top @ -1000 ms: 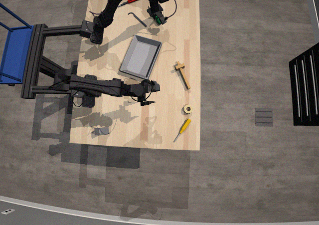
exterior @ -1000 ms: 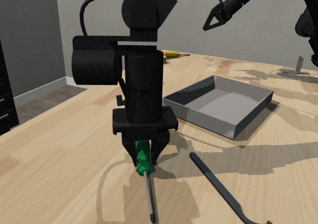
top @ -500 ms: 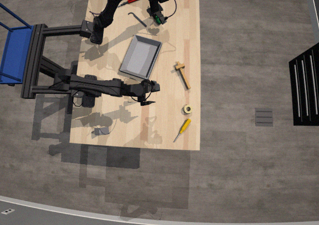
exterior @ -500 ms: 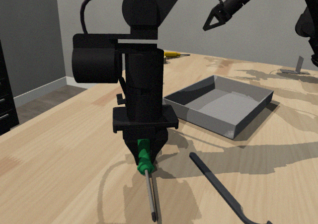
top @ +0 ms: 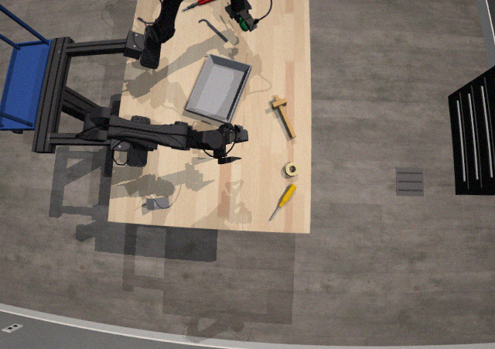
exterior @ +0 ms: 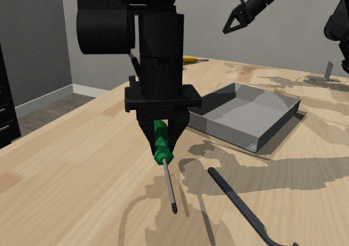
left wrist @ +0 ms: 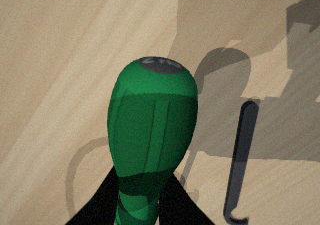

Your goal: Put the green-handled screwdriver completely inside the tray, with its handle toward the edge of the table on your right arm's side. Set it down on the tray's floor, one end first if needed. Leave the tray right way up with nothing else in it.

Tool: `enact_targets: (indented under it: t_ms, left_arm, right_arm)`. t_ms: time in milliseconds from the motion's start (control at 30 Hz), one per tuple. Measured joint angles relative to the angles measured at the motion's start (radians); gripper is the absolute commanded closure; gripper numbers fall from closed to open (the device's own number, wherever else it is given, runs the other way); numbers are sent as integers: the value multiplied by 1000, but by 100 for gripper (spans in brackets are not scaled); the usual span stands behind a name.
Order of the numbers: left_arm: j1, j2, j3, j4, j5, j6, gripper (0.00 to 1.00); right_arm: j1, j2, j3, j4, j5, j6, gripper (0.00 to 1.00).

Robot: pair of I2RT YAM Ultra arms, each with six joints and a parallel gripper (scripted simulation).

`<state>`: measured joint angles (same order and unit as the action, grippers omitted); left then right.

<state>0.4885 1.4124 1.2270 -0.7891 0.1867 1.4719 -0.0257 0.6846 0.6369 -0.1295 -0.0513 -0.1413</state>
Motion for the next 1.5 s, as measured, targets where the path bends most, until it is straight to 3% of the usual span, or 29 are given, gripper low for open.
enact_targets:
  t_ms: [267,500,800,1233,1500]
  left_arm:
    - [-35,-68,-11,-43,-52,3,82]
    - [-301,-228,-154,-44,-179,-34,82]
    - [-573,-280,-244,-43,-341,-119,82]
    - [-969,-262,-278,-47,-560,-276,82]
    - [-1231,-121,-269,-61,-672,-378,82]
  right_arm:
    - [114,1,72,-112,14,-49,0]
    - [359,0,302,-300,13,-137,0]
    - [586,6,495,-550,15,-226,0]
    - [812,7,669,-924,19,-360,0]
    - [908,8,730,-1109,21,-434,0]
